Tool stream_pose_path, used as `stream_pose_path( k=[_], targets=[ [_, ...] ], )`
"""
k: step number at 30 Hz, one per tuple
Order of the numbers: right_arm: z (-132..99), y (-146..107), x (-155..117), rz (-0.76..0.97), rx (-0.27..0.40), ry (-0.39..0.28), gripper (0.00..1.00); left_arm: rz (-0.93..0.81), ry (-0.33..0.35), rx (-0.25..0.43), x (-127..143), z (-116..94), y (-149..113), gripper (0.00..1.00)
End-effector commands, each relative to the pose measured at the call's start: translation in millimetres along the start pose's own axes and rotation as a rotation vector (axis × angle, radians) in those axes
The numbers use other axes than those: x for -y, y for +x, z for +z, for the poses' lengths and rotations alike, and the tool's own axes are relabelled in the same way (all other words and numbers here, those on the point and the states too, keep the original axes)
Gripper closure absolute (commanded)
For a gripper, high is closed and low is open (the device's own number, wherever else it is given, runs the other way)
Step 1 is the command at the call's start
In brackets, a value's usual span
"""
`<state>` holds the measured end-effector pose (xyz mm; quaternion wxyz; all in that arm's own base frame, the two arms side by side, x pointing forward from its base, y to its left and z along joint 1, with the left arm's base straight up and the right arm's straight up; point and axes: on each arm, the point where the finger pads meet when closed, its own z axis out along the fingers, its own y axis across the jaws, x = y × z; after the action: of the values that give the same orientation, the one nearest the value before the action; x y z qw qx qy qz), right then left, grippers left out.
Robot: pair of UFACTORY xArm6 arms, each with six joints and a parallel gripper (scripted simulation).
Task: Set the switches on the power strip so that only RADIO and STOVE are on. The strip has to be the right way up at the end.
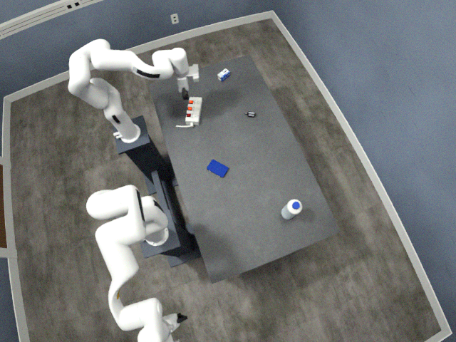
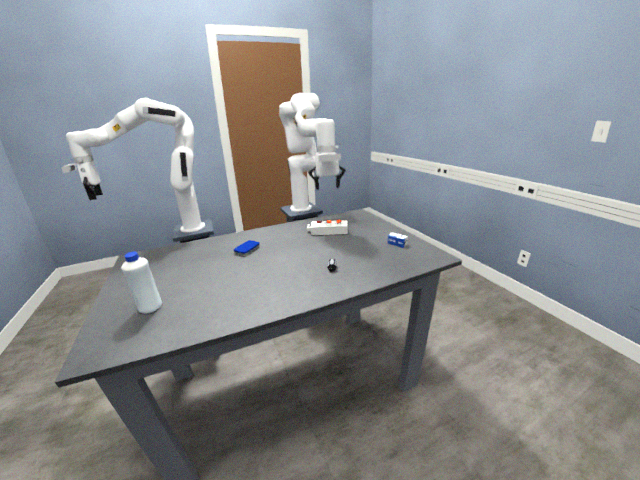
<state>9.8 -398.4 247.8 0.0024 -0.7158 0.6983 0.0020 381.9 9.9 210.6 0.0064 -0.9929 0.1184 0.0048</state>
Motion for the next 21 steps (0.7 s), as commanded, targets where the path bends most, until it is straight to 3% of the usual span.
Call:
stream_pose_path(
  k=[1,3,15,21],
  targets=[
    [-2,1,-1,0.001,-0.006,-0.001,0.00,0.129,-0.002,-0.015,3,17,-9,0.00],
    [-2,1,-1,0.001,-0.006,-0.001,0.00,0.129,-0.002,-0.015,3,17,-9,0.00],
    [-2,1,-1,0.001,-0.006,-0.001,0.00,0.472,0.005,-0.011,5,70,-44,0.00],
    [-2,1,-1,0.001,-0.006,-0.001,0.00,0.518,0.006,-0.011,5,77,-49,0.00]
  ],
)
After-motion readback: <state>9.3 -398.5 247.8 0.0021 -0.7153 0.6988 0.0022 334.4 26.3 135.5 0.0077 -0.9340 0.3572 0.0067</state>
